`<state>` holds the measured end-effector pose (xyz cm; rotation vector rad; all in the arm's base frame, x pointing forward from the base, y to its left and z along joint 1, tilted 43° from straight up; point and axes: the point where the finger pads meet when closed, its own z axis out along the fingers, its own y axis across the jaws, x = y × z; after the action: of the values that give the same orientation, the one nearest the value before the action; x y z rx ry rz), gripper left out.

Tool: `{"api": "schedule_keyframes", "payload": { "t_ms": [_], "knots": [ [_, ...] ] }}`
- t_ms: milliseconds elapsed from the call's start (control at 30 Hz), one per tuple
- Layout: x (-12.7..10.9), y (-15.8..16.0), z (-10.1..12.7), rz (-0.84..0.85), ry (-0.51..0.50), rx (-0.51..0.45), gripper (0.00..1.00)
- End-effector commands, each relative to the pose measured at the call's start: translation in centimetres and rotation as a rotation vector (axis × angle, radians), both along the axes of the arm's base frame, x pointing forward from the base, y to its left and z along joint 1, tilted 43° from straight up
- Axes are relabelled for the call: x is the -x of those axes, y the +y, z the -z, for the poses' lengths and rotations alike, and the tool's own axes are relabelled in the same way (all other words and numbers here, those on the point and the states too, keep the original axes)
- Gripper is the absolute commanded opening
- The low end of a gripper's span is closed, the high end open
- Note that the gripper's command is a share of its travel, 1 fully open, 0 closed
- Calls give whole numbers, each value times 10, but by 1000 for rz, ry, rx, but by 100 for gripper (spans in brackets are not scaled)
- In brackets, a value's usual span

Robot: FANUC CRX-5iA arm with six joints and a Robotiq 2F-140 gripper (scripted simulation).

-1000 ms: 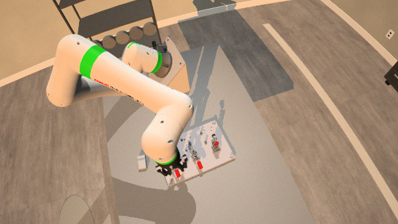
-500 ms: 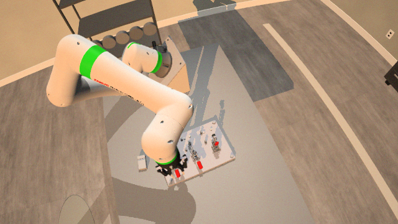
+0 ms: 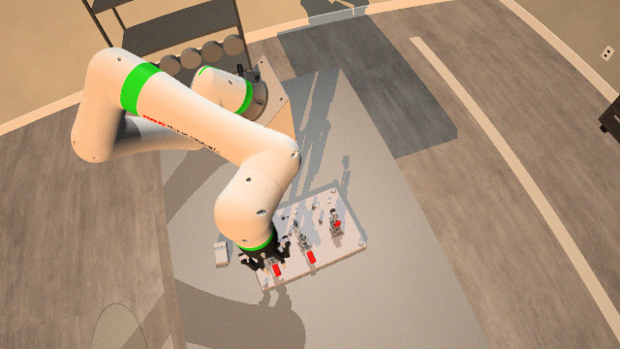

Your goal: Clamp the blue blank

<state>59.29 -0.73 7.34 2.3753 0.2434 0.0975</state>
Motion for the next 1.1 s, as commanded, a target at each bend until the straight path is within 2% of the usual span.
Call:
{"api": "schedule_keyframes", "payload": {
  "t_ms": [0, 433, 467, 1067],
  "knots": [
    [1, 7, -8, 0, 0, 0, 28],
    [1, 7, -8, 0, 0, 0, 28],
    [1, 7, -8, 0, 0, 0, 0],
    [1, 7, -8, 0, 0, 0, 0]
  ]
}}
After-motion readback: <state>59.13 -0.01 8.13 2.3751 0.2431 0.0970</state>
